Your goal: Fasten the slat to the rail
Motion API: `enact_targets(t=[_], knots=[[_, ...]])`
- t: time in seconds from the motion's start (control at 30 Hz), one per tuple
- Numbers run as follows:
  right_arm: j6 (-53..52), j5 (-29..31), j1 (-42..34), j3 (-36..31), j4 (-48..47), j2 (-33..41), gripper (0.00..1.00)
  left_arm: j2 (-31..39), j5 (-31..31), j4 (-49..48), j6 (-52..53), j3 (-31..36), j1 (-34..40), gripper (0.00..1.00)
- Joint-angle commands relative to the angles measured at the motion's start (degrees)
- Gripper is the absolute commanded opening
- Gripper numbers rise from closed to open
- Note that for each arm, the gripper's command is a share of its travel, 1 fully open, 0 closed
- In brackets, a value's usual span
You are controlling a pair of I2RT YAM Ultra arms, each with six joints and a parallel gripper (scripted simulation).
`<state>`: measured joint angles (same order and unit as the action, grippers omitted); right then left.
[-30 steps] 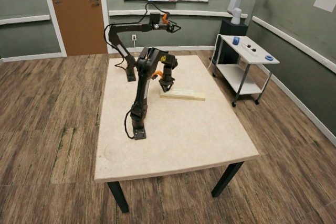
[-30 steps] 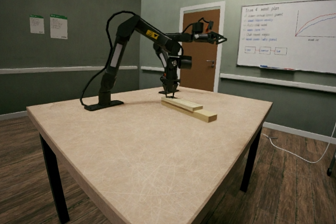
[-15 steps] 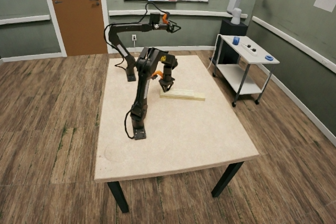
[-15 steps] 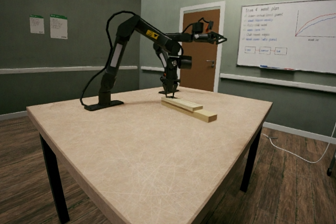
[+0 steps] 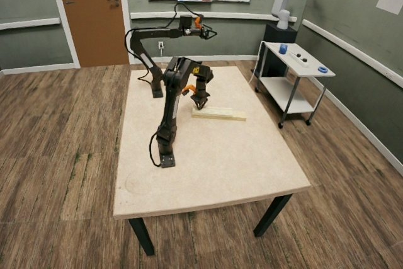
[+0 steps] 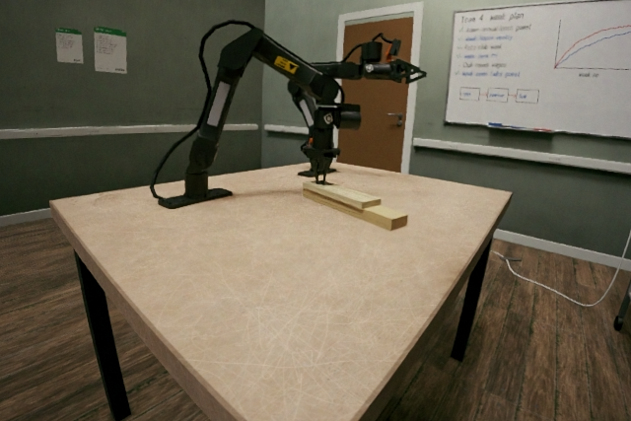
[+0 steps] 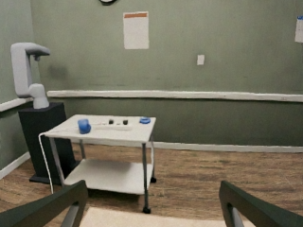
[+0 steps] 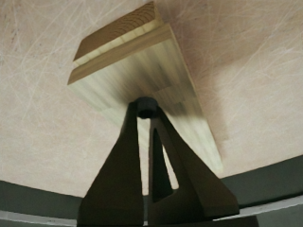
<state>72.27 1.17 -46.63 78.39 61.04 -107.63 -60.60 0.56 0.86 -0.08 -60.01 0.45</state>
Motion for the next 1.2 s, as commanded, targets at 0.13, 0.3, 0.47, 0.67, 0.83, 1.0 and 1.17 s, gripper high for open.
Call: enact_targets(t=[0.13, 0.3, 0.47, 0.67, 0.83, 1.0, 1.17], knots=[[0.00, -0.43, 0.00, 0.22, 1.11, 0.32, 0.11, 0.12, -0.01, -0.31, 0.00, -0.30, 0.01, 1.00], [0.00, -0.43, 0.00, 0.22, 1.11, 0.32, 0.11, 0.12, -0.01, -0.31, 0.00, -0.30, 0.01, 1.00], [0.00, -0.43, 0.00, 0.22, 1.11, 0.32, 0.11, 0.12, -0.01, -0.31, 0.00, -0.30, 0.01, 1.00], [0.00, -0.43, 0.00, 0.22, 1.11, 0.32, 0.11, 0.12, -0.01, -0.31, 0.00, -0.30, 0.01, 1.00], [0.00, -0.43, 0.00, 0.22, 1.11, 0.32, 0.11, 0.12, -0.01, -0.31, 0.00, -0.30, 0.01, 1.00], [-1.66, -0.63, 0.00, 0.21, 1.40, 0.35, 0.11, 0.12, -0.01, -0.31, 0.00, -0.30, 0.01, 1.00], [-12.34, -1.07, 0.13, -0.20, 1.00, 0.63, 0.11, 0.12, -0.01, -0.31, 0.00, -0.30, 0.01, 1.00]])
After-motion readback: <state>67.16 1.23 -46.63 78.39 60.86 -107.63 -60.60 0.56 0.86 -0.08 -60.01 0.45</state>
